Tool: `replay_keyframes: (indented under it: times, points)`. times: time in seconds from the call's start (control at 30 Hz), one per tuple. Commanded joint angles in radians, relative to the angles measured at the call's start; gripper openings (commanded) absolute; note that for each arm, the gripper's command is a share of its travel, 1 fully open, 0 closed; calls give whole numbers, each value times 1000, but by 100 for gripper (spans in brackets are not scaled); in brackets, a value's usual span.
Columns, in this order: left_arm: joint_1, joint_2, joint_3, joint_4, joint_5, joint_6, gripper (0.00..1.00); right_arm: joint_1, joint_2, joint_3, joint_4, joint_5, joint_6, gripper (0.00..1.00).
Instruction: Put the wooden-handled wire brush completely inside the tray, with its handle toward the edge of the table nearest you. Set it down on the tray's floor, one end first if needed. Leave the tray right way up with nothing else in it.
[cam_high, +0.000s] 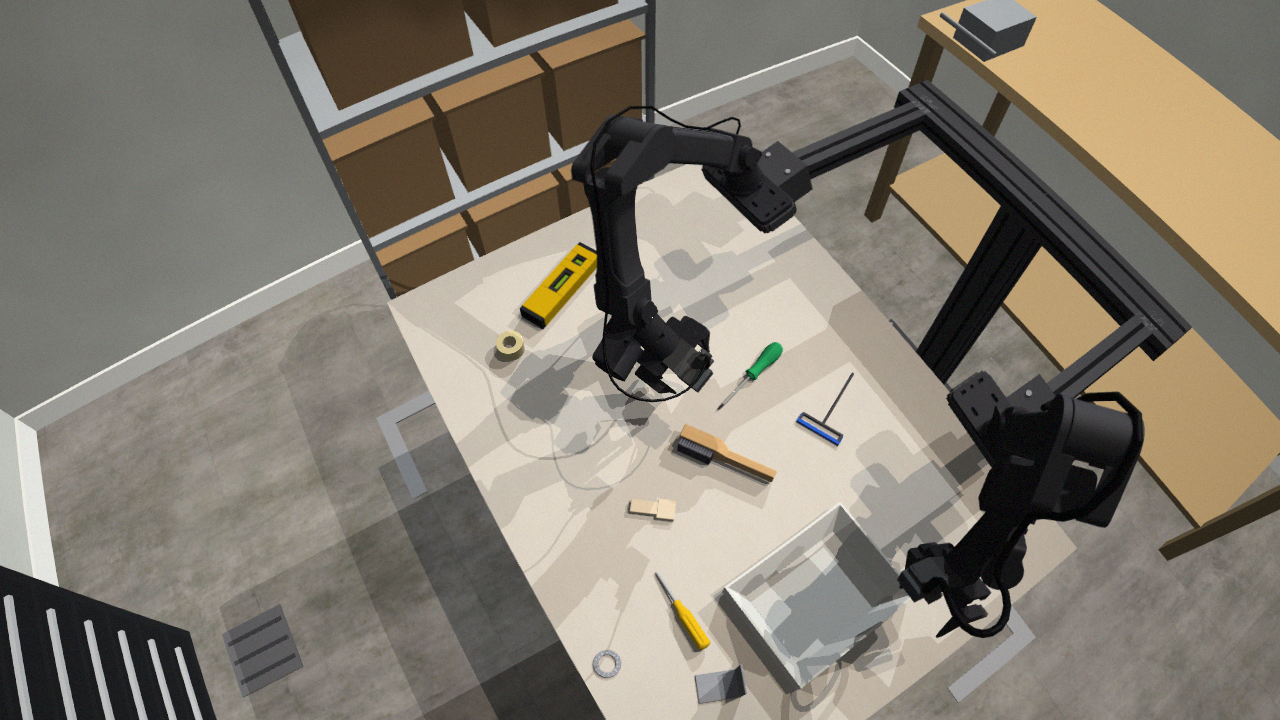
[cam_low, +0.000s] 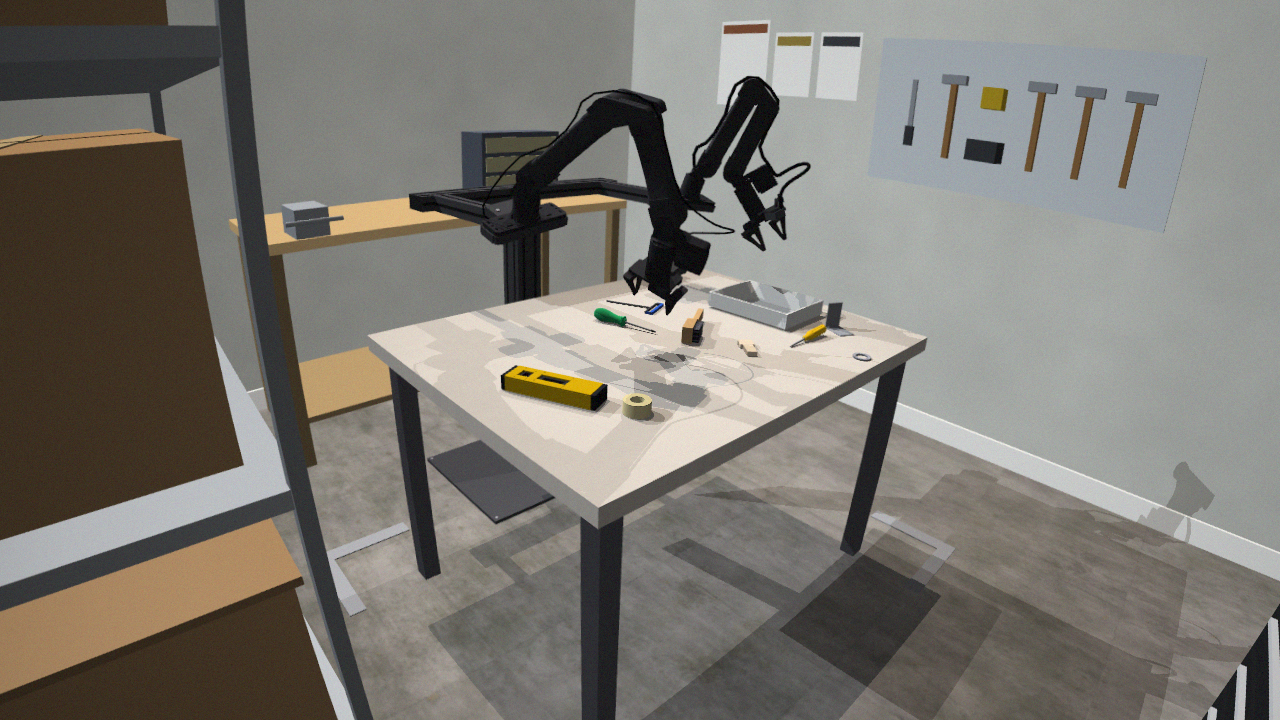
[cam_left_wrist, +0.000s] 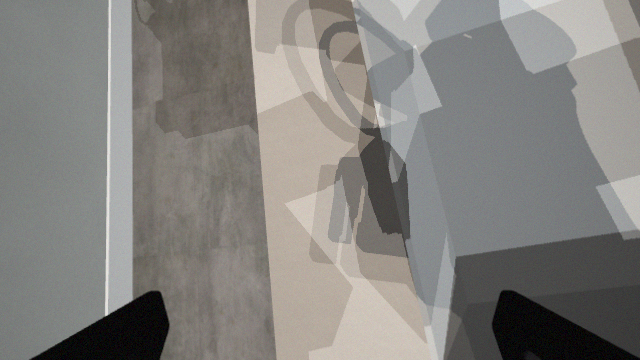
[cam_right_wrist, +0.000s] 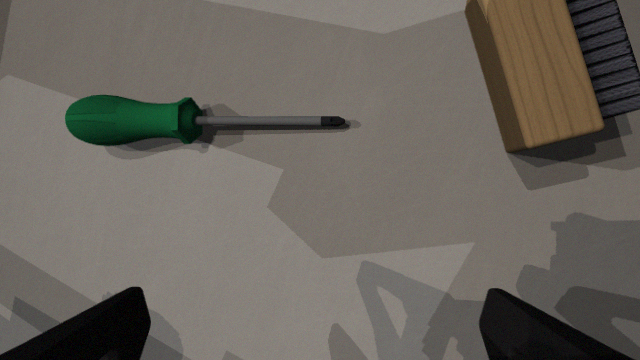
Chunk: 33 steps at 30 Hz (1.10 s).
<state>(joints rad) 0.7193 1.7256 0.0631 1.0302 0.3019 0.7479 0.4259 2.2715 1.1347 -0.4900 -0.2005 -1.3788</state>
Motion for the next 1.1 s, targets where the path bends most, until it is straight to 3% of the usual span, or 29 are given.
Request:
replay_keyframes:
  times: [0.0, 0.17, 0.43, 0.5, 0.77, 1.0, 1.07]
  points:
    - [5, -6, 2, 0, -10, -8, 100, 3, -9, 4, 16, -6, 7, 100]
    - [-57, -28, -29, -21, -91, -55, 100, -43, -65, -56, 134, -41, 72, 100]
    - [-313, -80, -63, -65, -228, -148, 100, -252, -292, -310, 393, -112, 246, 100]
    - [-313, -80, -63, -65, -228, -148, 100, -252, -292, -310, 393, -112, 246, 100]
    - [-581, -120, -57, -142, -381, -269, 100, -478, -493, -537, 701, -168, 505, 100]
    - [-831, -159, -17, -272, -521, -401, 100, -609, -572, -653, 962, -138, 773, 100]
    - [-831, -159, -17, -272, -521, -401, 100, -609, -572, -653, 962, -138, 773, 100]
